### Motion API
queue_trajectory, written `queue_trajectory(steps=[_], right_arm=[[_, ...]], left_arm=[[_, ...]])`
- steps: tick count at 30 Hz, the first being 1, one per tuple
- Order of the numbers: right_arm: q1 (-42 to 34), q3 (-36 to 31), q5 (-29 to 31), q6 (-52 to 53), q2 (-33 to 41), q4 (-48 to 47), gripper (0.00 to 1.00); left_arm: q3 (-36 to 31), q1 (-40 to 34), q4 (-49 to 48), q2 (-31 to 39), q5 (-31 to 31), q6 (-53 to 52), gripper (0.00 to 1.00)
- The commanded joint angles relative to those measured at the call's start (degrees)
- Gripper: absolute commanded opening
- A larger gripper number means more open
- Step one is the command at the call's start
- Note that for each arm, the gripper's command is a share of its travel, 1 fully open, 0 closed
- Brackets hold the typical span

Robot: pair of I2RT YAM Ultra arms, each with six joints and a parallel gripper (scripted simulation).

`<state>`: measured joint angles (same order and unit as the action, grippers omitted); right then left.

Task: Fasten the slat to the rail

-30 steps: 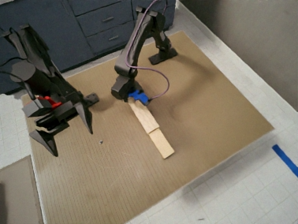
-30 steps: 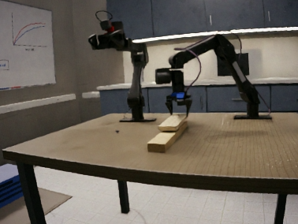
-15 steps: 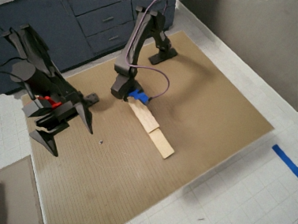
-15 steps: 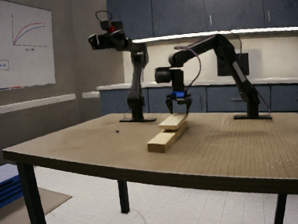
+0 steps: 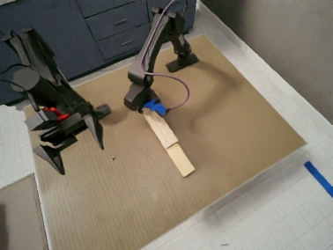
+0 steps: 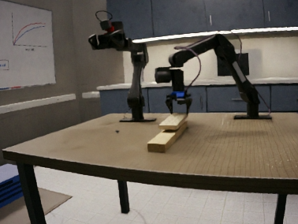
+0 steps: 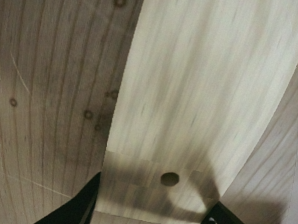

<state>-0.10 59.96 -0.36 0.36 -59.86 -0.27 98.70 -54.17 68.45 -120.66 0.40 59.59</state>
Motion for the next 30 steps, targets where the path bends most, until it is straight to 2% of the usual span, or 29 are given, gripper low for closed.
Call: queue_trajectory(steps=[1, 30], right_arm=[[0.1, 0.3, 0.4, -0.4, 0.0, 0.0, 1.00], [0.1, 0.3, 0.4, -0.4, 0.0, 0.0, 1.00]], left_arm=[[0.6, 0.0, 0.1, 0.6, -0.4, 0.3, 0.72], [-2.3, 0.1, -3.4, 0.0, -0.4, 0.2, 0.72]])
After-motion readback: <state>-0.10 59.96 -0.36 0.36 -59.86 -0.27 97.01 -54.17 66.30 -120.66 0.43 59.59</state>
